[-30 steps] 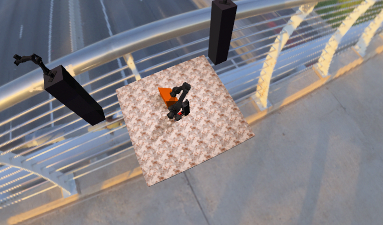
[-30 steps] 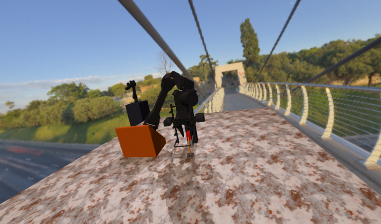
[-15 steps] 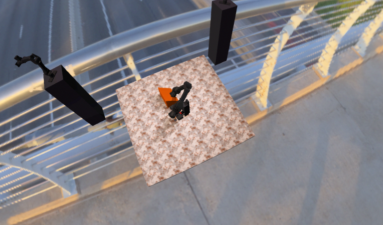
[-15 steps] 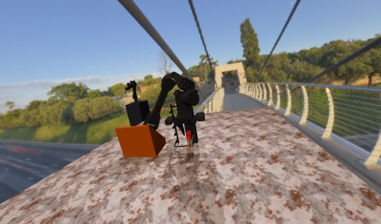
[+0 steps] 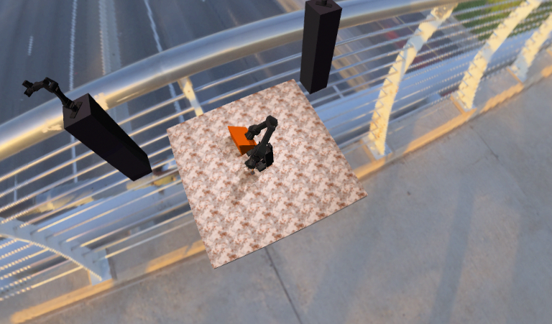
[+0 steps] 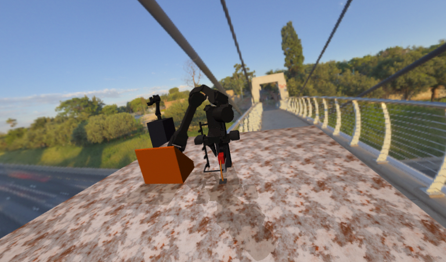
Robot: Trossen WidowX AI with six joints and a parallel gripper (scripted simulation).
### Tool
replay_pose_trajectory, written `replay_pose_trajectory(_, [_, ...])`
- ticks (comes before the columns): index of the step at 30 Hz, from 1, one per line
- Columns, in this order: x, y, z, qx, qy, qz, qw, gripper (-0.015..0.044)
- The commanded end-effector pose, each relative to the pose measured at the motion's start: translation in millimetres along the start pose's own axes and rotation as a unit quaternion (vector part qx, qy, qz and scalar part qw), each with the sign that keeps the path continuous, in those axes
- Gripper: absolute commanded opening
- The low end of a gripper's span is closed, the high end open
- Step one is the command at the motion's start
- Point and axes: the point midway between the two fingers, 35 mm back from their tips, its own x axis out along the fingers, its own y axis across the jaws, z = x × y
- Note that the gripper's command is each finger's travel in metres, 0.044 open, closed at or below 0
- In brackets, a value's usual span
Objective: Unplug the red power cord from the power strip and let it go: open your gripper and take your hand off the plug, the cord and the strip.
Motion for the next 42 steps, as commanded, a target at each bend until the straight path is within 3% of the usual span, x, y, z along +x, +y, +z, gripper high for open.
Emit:
replay_pose_trajectory(1, [0.7,1.0,-2.4,0.001,0.000,0.004,1.000,0.0160])
replay_pose_trajectory(9, [10.4,1.1,-2.5,0.001,0.000,0.004,1.000,0.0160])
replay_pose_trajectory(13, [7.7,0.6,-1.8,-0.001,-0.001,0.001,1.000,0.0055])
replay_pose_trajectory(21, [7.7,0.6,-1.8,-0.001,-0.001,0.001,1.000,0.0002])
replay_pose_trajectory(42, [5.7,2.8,27.8,0.000,-0.002,0.002,1.000,0.0000])
